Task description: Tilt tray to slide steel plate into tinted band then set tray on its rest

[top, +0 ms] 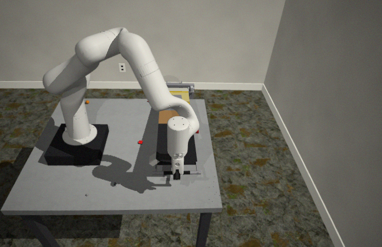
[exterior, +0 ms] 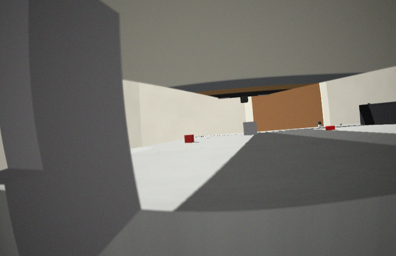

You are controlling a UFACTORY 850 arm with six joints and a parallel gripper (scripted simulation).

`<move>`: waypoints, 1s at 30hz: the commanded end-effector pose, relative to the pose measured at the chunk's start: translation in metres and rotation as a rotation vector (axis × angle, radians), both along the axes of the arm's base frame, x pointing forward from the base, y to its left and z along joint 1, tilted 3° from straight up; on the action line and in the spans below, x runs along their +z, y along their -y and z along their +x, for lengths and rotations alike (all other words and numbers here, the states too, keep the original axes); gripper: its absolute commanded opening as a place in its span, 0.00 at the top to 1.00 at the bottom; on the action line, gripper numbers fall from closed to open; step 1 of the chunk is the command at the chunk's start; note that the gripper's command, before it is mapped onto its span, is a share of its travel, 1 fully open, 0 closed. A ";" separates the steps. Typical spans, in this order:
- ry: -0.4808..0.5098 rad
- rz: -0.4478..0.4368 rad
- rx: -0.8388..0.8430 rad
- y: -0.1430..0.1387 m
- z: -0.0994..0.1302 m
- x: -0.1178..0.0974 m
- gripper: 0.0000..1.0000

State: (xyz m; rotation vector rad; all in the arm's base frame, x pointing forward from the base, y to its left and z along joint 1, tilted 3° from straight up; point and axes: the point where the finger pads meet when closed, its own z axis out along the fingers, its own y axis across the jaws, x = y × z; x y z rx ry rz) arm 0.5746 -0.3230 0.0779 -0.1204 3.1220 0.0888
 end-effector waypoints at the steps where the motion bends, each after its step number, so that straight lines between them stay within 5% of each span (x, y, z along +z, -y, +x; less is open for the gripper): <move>1: 0.003 -0.002 0.000 0.001 0.001 0.002 1.00; 5: 0.003 -0.002 0.000 0.000 0.001 0.008 1.00; 10: 0.003 -0.002 0.000 -0.009 -0.001 0.079 1.00; 16: 0.003 -0.002 0.000 0.001 0.001 0.003 1.00; 30: 0.003 -0.002 0.000 0.001 0.001 0.002 1.00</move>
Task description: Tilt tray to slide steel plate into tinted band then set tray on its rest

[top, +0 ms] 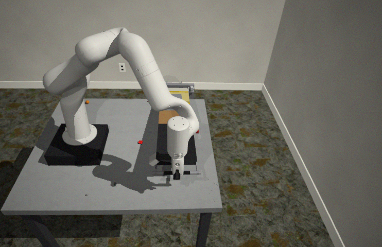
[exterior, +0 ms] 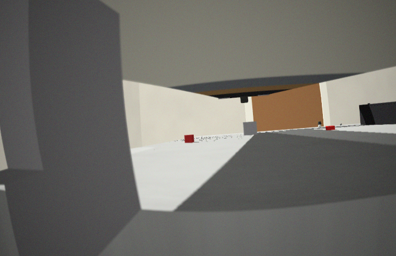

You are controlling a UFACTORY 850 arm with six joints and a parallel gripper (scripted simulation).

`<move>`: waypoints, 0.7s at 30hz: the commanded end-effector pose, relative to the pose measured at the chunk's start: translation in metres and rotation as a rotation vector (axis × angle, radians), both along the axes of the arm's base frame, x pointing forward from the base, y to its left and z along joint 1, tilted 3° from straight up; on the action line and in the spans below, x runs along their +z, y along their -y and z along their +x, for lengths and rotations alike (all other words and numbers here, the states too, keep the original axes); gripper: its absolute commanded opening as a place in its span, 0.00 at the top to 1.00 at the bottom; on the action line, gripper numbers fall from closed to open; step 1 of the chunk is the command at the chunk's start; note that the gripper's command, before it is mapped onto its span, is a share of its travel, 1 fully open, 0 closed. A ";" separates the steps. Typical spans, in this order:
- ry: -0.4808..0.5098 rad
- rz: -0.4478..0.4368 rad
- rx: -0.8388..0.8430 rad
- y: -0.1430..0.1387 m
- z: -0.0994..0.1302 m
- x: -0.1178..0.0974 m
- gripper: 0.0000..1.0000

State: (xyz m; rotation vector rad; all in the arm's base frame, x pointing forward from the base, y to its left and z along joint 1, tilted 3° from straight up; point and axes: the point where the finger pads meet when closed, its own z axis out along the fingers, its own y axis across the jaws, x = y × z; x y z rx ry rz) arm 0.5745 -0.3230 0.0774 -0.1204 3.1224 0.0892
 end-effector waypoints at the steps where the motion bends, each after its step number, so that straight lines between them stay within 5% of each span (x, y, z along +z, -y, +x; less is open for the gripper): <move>1: 0.003 -0.002 0.000 0.001 0.001 0.003 1.00; 21: 0.003 -0.002 0.000 0.000 0.001 0.008 1.00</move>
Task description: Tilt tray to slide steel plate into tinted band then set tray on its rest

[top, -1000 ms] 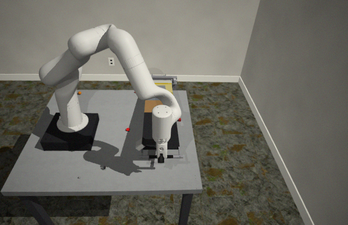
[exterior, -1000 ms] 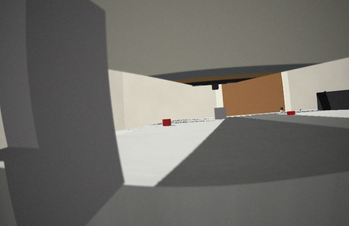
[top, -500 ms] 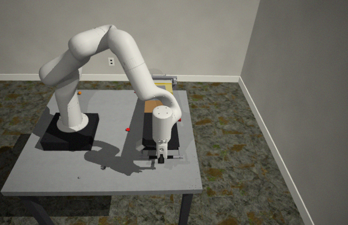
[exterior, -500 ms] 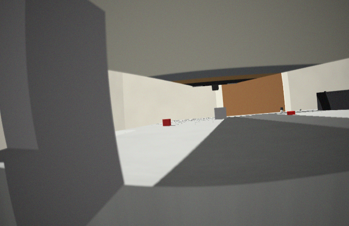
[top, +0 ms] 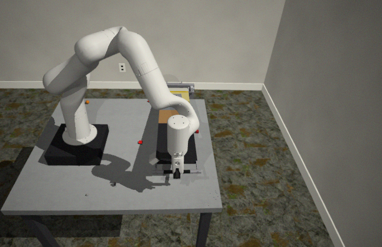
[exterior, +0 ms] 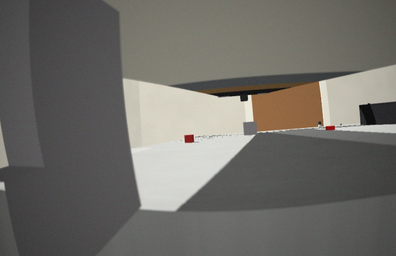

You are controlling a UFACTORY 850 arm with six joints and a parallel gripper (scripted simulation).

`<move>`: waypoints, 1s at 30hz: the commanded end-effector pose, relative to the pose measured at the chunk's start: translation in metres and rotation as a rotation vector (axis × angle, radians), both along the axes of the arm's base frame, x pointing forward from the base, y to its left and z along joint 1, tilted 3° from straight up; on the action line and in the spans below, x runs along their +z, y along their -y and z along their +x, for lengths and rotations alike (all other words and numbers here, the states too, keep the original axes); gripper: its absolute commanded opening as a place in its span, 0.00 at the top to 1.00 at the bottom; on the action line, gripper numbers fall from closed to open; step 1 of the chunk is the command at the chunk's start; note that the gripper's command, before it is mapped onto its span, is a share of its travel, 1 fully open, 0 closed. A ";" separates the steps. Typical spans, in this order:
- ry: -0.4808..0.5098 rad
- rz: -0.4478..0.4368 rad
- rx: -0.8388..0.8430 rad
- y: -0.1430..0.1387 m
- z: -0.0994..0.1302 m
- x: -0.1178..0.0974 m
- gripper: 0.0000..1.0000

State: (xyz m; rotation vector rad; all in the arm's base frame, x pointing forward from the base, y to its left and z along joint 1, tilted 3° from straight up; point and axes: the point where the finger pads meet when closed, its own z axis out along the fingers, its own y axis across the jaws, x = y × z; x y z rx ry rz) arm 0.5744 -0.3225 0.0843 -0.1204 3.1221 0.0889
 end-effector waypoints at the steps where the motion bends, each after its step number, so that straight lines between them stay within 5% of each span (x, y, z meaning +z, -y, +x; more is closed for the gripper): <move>1: 0.003 -0.002 0.000 0.001 0.001 0.002 1.00; 5: 0.003 -0.002 0.000 0.000 0.001 0.008 1.00; 10: 0.003 -0.002 0.000 -0.009 -0.001 0.079 1.00; 15: 0.003 -0.002 0.000 0.000 0.001 0.008 1.00; 30: 0.003 -0.002 0.000 0.003 0.002 -0.030 1.00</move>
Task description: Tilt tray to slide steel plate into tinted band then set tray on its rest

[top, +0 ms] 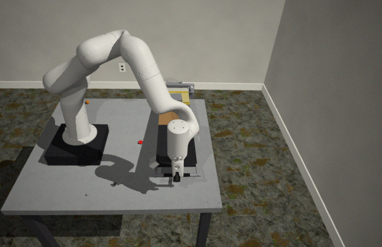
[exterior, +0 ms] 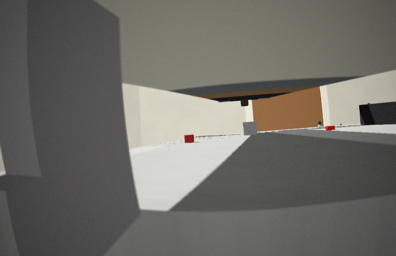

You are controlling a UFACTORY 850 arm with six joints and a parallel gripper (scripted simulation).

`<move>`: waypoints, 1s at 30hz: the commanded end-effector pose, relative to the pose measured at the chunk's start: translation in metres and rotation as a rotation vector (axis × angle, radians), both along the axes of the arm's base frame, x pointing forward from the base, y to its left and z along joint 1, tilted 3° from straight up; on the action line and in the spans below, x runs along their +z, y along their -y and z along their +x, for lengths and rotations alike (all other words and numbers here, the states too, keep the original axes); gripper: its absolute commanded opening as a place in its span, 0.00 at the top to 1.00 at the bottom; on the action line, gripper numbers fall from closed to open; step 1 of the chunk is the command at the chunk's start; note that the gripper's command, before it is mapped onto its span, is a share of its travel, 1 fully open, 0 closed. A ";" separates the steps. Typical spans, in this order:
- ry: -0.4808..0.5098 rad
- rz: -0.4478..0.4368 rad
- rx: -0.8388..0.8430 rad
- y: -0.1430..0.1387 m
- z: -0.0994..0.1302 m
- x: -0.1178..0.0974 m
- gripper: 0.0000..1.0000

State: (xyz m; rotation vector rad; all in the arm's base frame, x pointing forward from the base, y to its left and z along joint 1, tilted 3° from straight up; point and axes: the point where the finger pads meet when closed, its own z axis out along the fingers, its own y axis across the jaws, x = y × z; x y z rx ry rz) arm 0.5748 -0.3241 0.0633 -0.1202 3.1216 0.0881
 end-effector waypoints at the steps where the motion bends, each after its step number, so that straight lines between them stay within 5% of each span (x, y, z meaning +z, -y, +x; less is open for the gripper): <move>1: 0.003 -0.001 0.000 0.001 0.002 -0.012 1.00; 30: 0.003 -0.001 0.000 0.002 0.003 -0.089 1.00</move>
